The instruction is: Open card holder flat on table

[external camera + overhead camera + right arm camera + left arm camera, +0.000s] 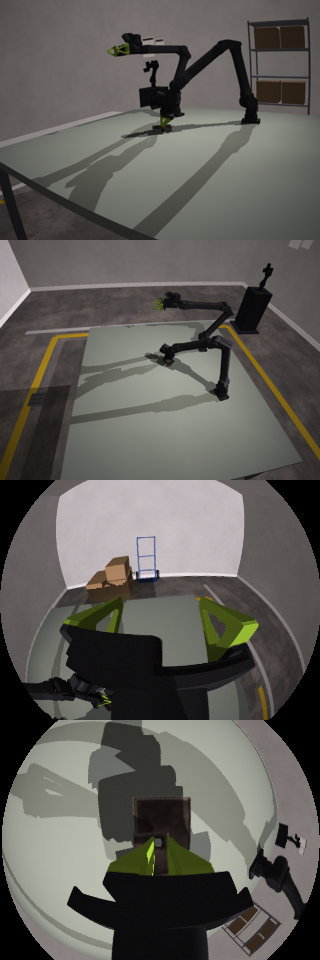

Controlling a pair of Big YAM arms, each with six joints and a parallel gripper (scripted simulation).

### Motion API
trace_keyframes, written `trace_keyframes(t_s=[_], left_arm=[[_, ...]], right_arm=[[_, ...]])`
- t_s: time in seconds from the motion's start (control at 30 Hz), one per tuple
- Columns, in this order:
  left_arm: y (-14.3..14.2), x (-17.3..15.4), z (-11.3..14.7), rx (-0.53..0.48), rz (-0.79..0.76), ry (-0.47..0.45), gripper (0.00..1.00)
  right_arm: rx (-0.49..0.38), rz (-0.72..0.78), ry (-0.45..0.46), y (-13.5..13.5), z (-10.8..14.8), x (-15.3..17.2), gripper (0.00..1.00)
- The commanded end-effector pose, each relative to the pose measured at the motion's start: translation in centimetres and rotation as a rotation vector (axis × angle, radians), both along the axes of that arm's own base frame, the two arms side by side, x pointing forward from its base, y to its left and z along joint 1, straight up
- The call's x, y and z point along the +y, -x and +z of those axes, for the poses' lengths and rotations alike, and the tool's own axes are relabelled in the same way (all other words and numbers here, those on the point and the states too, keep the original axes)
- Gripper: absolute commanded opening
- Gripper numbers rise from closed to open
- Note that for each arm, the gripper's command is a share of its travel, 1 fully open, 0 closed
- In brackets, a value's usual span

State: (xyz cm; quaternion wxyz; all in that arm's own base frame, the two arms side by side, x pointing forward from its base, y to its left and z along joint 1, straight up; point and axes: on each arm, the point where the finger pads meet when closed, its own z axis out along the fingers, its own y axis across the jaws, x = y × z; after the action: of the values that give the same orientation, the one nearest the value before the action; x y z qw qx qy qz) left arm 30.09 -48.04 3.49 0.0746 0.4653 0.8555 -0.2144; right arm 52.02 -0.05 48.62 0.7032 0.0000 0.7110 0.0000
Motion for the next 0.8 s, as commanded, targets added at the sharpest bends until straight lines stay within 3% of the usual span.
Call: trace_keyframes(t_s=[0.0, 0.03, 0.07, 0.2, 0.63, 0.67, 0.77], left_arm=[[0.8, 0.6, -2.0, 0.025, -0.012, -0.043, 0.11], [0.9, 0.6, -2.0, 0.026, -0.011, -0.045, 0.11], [-0.5, -1.0, -0.6, -0.013, -0.013, 0.011, 0.34], [-0.1, 0.6, -1.5, 0.018, 0.004, -0.032, 0.34], [-0.1, 0.6, -1.5, 0.018, 0.004, -0.032, 0.34], [-0.3, 0.6, 1.6, -0.014, -0.005, 0.004, 0.34], [-0.7, 0.4, 2.7, -0.019, -0.002, 0.020, 0.34]], right_arm=[[-0.040, 0.000, 0.000, 0.0, 2.3, 0.0, 1.00], [-0.040, 0.000, 0.000, 0.0, 2.3, 0.0, 1.00], [-0.040, 0.000, 0.000, 0.0, 2.3, 0.0, 1.00], [-0.040, 0.000, 0.000, 0.0, 2.3, 0.0, 1.00], [-0.040, 0.000, 0.000, 0.0, 2.3, 0.0, 1.00], [-0.040, 0.000, 0.000, 0.0, 2.3, 0.0, 1.00], [-0.040, 0.000, 0.000, 0.0, 2.3, 0.0, 1.00]])
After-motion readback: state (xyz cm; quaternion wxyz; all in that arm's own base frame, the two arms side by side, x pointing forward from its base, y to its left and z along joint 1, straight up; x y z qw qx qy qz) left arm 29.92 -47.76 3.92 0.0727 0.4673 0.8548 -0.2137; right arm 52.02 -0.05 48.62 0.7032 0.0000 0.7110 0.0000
